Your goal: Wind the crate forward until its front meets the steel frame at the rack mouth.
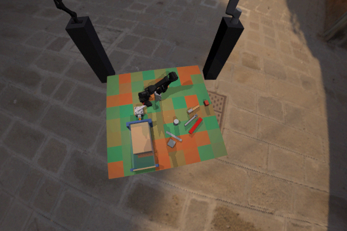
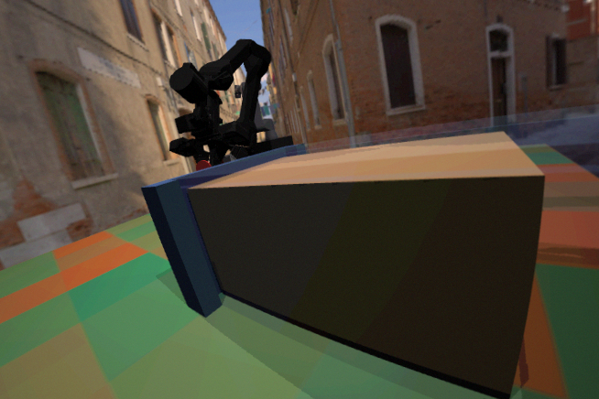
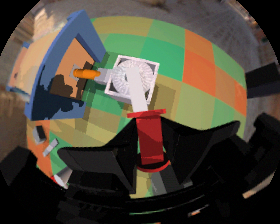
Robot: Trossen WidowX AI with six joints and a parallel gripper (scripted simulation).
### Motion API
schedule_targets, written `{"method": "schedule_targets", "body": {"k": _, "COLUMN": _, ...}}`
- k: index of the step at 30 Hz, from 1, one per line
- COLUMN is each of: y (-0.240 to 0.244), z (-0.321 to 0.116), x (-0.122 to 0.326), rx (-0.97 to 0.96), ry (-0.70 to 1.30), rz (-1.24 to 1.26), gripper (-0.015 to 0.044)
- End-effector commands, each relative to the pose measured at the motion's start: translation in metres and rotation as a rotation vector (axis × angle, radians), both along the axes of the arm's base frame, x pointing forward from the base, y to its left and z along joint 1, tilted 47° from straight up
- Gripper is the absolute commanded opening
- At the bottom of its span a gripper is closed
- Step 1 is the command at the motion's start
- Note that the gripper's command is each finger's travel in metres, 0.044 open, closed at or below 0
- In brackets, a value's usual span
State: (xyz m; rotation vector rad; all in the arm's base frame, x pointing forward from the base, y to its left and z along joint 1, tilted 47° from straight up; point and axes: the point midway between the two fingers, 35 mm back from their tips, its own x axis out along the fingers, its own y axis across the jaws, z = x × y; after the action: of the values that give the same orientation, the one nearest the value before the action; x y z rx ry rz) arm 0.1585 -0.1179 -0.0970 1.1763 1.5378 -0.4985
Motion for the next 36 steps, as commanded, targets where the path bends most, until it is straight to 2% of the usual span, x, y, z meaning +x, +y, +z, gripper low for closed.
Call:
{"method": "schedule_targets", "body": {"k": 1, "y": -0.004, "z": -0.005, "x": -0.012, "rx": -0.015, "ry": 0.032, "rz": 0.005, "gripper": 0.0000}}
{"method": "schedule_targets", "body": {"k": 29, "y": -0.023, "z": -0.018, "x": -0.028, "rx": 0.003, "ry": 0.008, "rz": -0.008, "gripper": 0.0000}}
{"method": "schedule_targets", "body": {"k": 36, "y": -0.024, "z": -0.018, "x": -0.028, "rx": -0.001, "ry": 0.010, "rz": -0.008, "gripper": 0.0184}}
